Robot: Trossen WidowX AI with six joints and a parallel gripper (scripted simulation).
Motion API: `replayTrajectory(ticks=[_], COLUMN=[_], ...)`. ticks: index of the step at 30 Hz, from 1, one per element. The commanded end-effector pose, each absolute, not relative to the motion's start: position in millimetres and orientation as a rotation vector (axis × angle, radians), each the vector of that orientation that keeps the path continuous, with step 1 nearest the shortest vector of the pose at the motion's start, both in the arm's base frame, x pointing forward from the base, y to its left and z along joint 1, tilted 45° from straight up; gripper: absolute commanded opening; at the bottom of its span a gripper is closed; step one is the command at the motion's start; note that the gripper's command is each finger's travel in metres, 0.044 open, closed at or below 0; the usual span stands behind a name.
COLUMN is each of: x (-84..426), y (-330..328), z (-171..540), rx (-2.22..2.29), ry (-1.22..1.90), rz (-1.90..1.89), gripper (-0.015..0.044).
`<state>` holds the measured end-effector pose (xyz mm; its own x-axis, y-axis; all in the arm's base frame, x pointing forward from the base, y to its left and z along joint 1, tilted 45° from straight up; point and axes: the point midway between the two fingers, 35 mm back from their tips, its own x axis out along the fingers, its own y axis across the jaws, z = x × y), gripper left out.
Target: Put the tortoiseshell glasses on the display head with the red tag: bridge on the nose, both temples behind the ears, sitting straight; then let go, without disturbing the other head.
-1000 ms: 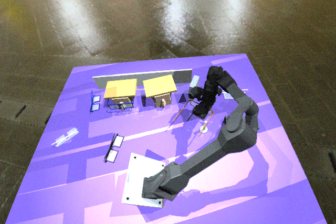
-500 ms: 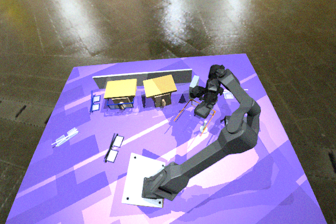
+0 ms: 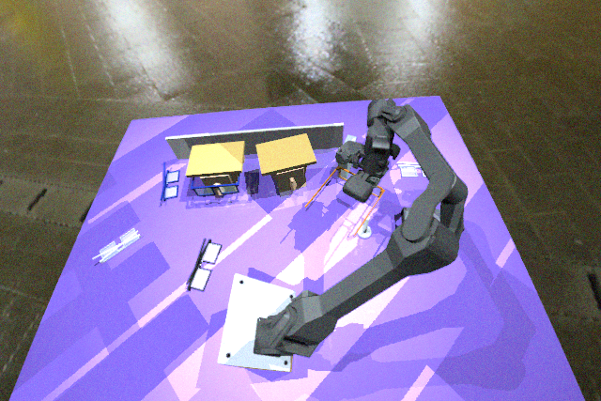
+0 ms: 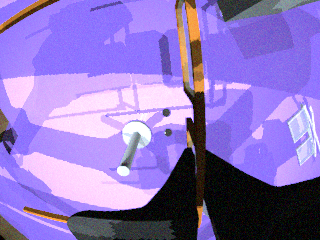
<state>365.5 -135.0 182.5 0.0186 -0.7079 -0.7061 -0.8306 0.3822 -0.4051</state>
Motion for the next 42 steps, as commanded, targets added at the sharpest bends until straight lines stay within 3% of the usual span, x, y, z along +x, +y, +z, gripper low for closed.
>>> replayTrajectory(ticks=[1,27,42], x=[361.7,295.6,275.6], y=[-120.5,-31.2,-22.9], z=[168.7,76.4,56.5], rx=[-1.363,-1.36,-1.366], ry=[1.723,1.729,1.732], rz=[0.178,0.187,0.18], gripper=[0.0,0.0,0.0])
